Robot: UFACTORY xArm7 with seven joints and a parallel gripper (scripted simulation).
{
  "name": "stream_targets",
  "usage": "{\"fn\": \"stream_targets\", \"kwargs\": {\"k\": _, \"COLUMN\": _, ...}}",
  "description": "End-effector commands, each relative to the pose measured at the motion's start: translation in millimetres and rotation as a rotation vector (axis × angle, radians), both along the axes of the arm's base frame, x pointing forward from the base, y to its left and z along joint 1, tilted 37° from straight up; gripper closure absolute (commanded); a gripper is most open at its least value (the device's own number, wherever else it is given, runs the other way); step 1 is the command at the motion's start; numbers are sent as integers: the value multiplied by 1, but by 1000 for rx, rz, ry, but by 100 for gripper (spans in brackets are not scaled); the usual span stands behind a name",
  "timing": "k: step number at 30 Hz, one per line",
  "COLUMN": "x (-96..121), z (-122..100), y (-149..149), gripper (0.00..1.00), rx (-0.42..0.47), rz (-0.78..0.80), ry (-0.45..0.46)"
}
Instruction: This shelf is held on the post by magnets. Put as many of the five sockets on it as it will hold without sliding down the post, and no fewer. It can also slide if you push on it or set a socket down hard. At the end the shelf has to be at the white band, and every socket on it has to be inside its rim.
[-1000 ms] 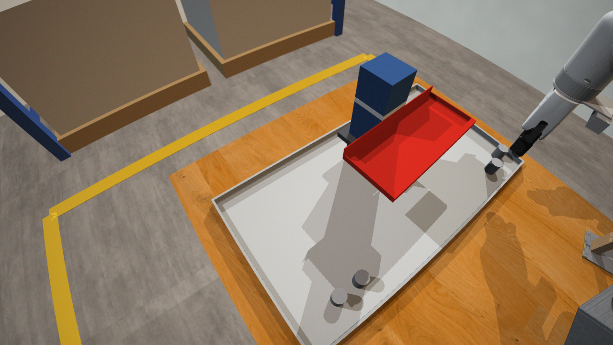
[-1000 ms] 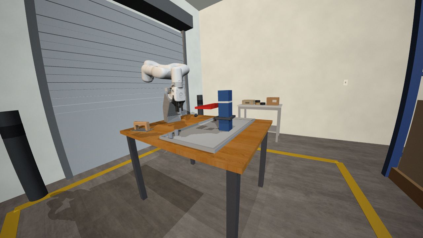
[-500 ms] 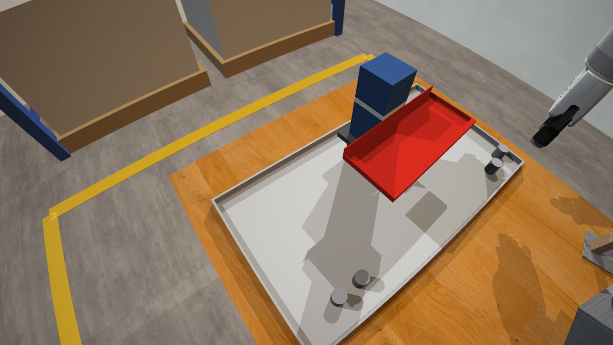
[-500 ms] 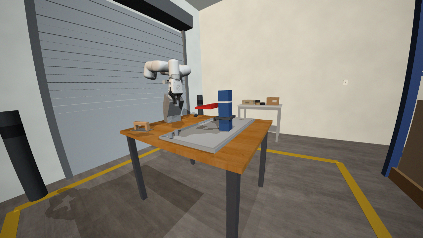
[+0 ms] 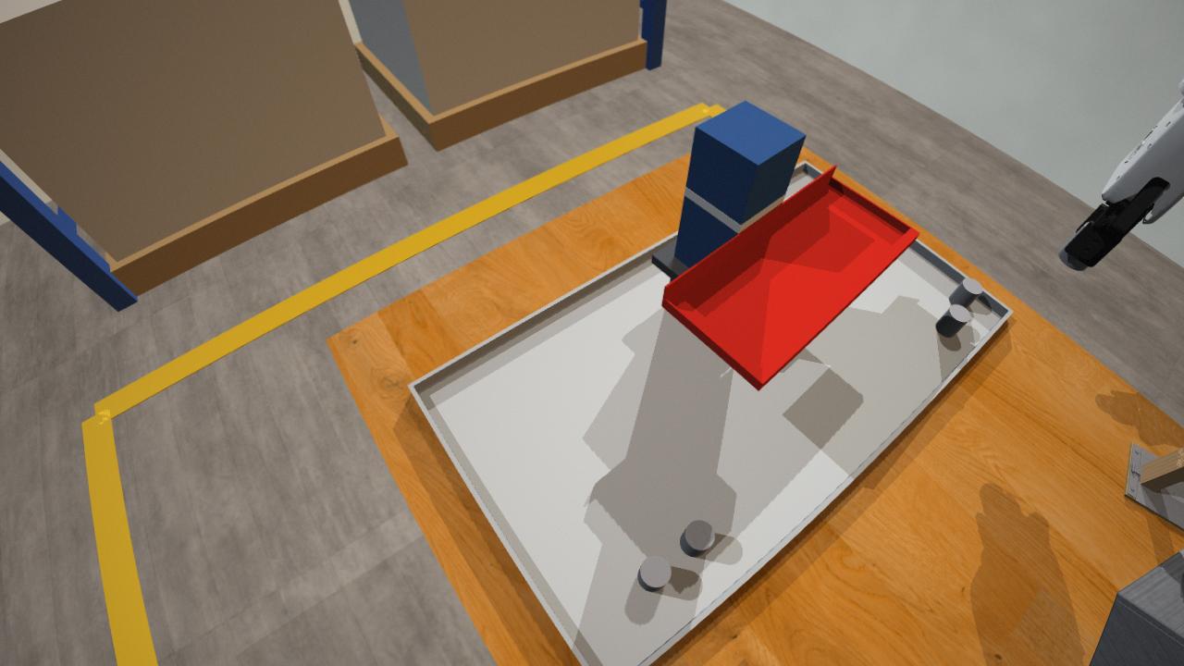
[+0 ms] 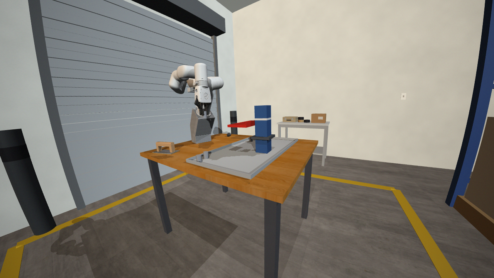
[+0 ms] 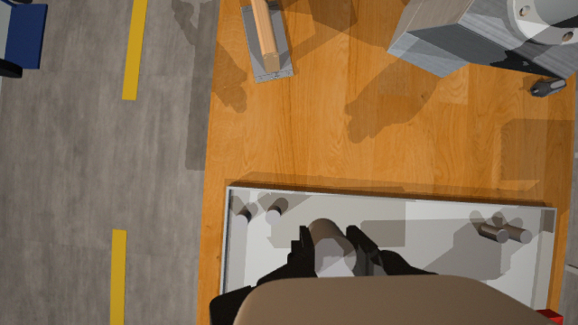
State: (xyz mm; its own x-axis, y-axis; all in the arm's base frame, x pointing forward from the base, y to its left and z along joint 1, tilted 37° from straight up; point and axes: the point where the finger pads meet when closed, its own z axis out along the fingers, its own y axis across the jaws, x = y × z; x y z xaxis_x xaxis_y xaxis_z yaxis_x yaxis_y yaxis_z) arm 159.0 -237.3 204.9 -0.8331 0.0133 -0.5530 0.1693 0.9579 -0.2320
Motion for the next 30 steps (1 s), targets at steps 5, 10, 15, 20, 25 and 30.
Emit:
{"fn": "stream_targets", "kwargs": {"k": 5, "x": -8, "z": 6, "y": 2, "gripper": 100, "rx": -1, "rz": -2, "ry": -1}}
{"fn": "stream_targets", "kwargs": {"k": 10, "x": -9, "z": 7, "y": 3, "gripper": 100, "rx": -1, "rz": -2, "ry": -1}}
{"fn": "stream_targets", "kwargs": {"k": 15, "x": -9, "z": 7, "y": 3, "gripper": 100, "rx": -1, "rz": -2, "ry": -1}}
{"fn": "stream_targets", "kwargs": {"k": 20, "x": -9, "z": 7, "y": 3, "gripper": 100, "rx": -1, "rz": -2, "ry": -1}}
{"fn": "stream_targets", "kwargs": {"k": 25, "x": -8, "z": 7, "y": 3, "gripper": 100, "rx": -1, "rz": -4, "ry": 0}}
{"fn": "stream_targets", "kwargs": {"k": 30, "x": 13, "z": 16, "y": 21, "gripper": 100, "rx": 5, "rz": -24, "ry": 8}}
